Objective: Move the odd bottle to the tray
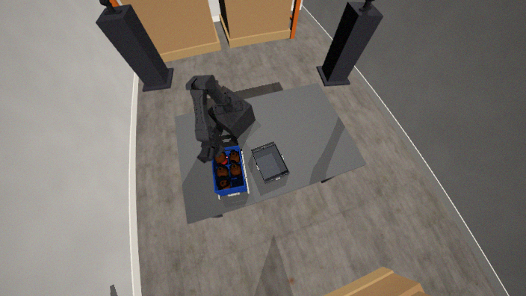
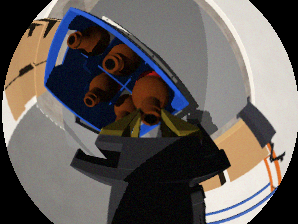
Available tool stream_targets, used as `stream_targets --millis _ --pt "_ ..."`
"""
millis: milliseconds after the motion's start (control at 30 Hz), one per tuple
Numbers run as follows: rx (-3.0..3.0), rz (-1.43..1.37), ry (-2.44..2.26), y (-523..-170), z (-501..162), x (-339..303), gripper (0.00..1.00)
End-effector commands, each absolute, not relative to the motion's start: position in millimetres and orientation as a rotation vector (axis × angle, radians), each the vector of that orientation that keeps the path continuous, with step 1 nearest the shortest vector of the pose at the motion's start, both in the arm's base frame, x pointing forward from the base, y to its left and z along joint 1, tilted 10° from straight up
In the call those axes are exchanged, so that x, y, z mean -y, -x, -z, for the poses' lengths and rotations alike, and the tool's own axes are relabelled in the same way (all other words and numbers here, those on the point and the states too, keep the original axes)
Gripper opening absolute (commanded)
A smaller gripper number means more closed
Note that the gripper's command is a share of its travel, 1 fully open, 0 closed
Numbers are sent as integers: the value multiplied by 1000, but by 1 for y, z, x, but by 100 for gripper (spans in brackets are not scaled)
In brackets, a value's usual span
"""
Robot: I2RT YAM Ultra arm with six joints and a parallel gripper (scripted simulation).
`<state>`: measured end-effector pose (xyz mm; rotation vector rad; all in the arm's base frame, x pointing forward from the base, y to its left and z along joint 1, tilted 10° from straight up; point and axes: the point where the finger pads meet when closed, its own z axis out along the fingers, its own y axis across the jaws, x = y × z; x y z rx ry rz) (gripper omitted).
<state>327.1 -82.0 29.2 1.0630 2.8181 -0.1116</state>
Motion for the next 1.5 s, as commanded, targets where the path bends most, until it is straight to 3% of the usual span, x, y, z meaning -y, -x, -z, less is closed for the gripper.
stream_targets --millis 0,1467 --pt "-2761 105 -1035 -340 -60 81 0" --pt "-2761 104 -1034 -338 -92 77 0"
